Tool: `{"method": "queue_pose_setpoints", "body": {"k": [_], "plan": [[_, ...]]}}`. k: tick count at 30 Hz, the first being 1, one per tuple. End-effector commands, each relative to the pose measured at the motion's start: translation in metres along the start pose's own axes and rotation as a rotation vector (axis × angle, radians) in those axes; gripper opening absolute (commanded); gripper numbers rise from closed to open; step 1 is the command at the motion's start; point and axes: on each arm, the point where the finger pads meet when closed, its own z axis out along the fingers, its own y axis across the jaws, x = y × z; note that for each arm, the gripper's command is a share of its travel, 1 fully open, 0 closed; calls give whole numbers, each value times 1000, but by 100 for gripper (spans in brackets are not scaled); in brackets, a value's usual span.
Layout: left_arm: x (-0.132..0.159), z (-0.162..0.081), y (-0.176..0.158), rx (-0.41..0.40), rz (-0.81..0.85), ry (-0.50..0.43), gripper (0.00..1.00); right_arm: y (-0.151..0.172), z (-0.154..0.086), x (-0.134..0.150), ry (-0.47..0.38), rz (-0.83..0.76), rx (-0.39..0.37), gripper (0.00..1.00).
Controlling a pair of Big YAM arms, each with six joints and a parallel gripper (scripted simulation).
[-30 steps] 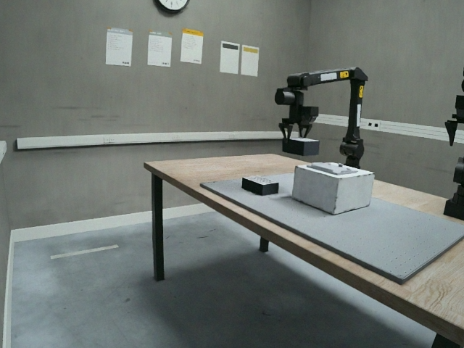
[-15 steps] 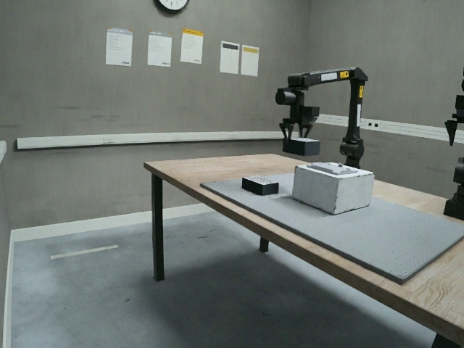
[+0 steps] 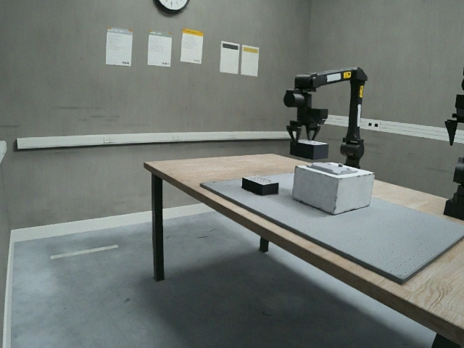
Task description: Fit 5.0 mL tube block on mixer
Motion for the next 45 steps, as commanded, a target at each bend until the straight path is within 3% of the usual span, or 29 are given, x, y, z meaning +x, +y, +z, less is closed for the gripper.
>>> {"method": "queue_pose_setpoints", "body": {"k": [1, 9, 18, 28, 37, 45], "plan": [[-3, -4, -3, 2, 4, -5, 100, -32, -77, -28, -34, 2, 172, 0], [-2, -1, -3, 3, 4, 1, 100, -38, -66, -36, -32, 16, 152, 0], [-10, -14, -2, -2, 5, -33, 100, -31, -74, -76, -48, -4, 159, 0], [-14, -21, -1, -5, 5, -51, 100, -41, -64, -83, -45, 19, 146, 0], [-16, -24, -1, -7, 6, -61, 100, -33, -71, -123, -56, -4, 148, 0], [-15, -21, -1, -6, 6, -55, 100, -44, -64, -123, -53, 23, 146, 0]]}}
